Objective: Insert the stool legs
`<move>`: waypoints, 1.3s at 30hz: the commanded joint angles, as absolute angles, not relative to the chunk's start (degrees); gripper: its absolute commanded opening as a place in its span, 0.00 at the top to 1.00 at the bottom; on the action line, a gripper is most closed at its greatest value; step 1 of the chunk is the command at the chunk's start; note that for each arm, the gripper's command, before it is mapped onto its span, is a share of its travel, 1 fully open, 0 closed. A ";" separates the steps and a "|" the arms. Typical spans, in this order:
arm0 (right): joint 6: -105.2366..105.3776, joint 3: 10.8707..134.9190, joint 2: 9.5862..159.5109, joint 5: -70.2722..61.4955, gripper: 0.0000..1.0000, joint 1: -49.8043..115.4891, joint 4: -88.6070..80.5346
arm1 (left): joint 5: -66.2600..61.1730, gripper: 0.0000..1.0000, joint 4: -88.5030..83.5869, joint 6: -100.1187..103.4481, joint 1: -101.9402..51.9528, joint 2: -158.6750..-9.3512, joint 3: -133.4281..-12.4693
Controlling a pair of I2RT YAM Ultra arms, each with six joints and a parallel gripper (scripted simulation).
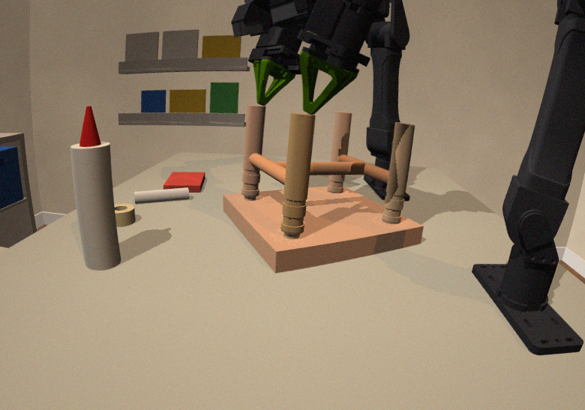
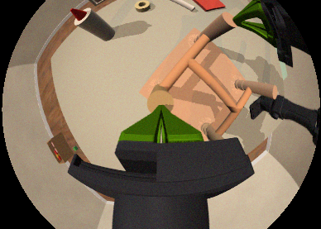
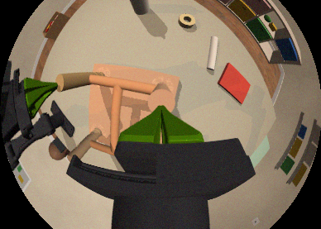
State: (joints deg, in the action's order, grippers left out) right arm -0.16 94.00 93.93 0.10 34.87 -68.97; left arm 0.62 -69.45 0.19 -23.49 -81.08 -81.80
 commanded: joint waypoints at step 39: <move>-0.18 93.98 93.36 0.45 1.00 35.13 -68.52 | 1.28 1.00 -82.30 0.85 -24.35 -81.28 -92.23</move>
